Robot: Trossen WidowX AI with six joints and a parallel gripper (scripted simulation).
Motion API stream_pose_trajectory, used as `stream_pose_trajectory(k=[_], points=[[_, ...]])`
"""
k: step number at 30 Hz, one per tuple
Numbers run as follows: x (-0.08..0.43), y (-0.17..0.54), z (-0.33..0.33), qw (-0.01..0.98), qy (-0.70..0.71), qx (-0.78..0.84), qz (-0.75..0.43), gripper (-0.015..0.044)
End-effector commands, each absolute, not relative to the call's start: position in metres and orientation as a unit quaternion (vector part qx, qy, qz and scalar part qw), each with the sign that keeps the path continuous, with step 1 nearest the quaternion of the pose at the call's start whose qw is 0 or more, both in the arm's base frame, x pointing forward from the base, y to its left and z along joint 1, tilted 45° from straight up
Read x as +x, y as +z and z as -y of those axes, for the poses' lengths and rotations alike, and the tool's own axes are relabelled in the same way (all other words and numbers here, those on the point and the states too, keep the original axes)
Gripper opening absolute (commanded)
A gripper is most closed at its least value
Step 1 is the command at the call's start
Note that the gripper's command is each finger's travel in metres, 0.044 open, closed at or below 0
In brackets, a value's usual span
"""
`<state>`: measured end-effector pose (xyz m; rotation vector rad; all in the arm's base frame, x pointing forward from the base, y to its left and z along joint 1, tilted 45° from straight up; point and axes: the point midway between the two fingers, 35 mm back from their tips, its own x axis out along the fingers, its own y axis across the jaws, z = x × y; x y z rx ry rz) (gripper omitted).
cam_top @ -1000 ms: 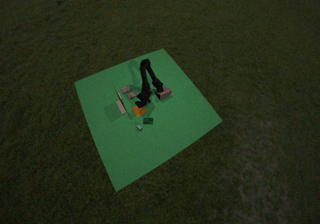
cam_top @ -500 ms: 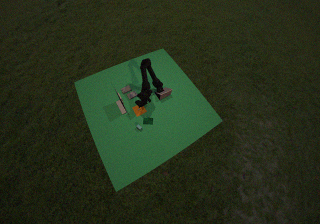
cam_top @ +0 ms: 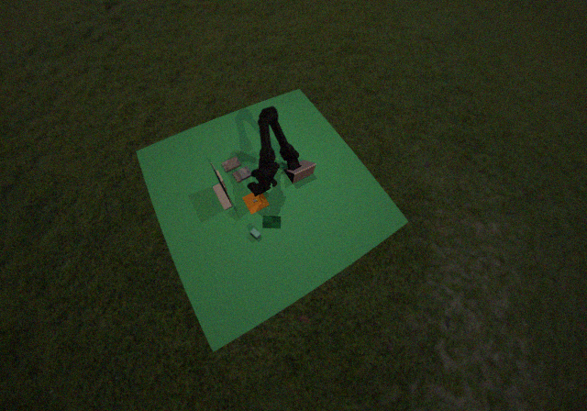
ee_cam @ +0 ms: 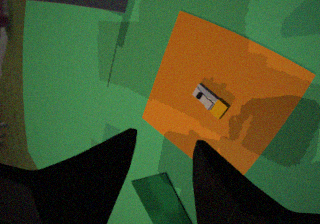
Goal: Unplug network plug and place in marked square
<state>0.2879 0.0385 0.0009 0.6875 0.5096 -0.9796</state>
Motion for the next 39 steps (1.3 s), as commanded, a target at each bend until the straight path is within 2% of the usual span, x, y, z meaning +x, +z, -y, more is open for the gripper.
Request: stream_pose_trajectory(k=[1, 39], points=[[0.291, 0.009, -0.044, 0.796, -0.454, 0.325, -0.233, 0.0156], [0.295, 0.051, -0.086, 0.796, -0.455, 0.321, -0.236, 0.0156]])
